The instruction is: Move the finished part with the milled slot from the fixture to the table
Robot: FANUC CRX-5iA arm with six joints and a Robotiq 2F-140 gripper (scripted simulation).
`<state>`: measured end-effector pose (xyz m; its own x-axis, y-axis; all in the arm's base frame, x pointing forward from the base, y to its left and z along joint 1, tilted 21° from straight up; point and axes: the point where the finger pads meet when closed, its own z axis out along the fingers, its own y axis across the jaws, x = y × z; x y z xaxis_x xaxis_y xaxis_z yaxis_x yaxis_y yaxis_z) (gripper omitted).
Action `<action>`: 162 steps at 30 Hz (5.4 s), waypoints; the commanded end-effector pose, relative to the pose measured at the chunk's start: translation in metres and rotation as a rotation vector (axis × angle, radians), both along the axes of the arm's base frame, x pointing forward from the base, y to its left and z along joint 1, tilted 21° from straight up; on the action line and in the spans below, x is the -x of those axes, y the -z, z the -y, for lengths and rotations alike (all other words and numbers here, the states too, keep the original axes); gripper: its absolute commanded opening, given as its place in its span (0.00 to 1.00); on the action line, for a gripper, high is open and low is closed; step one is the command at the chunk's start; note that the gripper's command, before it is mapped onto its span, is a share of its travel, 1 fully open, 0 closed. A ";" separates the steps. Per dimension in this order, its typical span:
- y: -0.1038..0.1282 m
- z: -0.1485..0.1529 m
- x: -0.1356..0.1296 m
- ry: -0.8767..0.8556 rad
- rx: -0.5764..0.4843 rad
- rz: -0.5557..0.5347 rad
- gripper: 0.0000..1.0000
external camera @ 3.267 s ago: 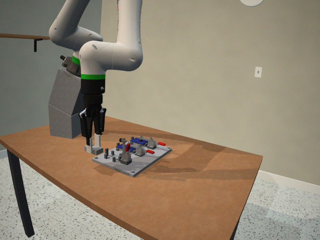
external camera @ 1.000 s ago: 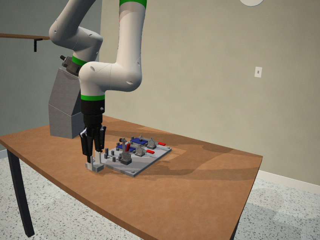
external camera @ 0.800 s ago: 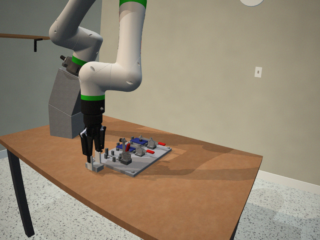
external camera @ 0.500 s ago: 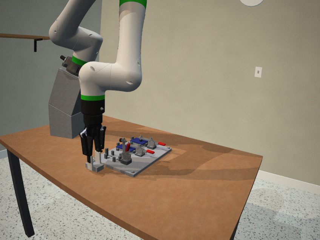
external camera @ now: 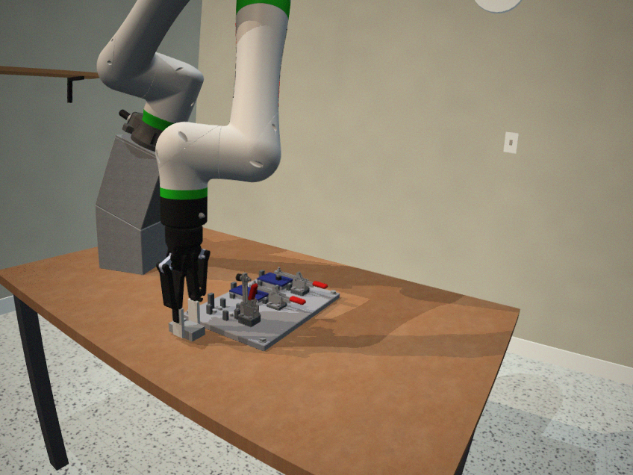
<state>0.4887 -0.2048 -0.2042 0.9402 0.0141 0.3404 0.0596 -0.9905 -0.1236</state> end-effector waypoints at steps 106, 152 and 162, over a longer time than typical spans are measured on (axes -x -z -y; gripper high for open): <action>0.003 0.000 -0.001 0.000 0.000 0.000 0.40; -0.087 0.013 0.031 0.000 0.000 0.000 0.40; -0.087 0.013 0.031 0.000 0.000 0.000 0.40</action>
<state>0.4573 -0.2175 -0.1171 0.9402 0.0141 0.3403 0.0596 -0.9905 -0.1236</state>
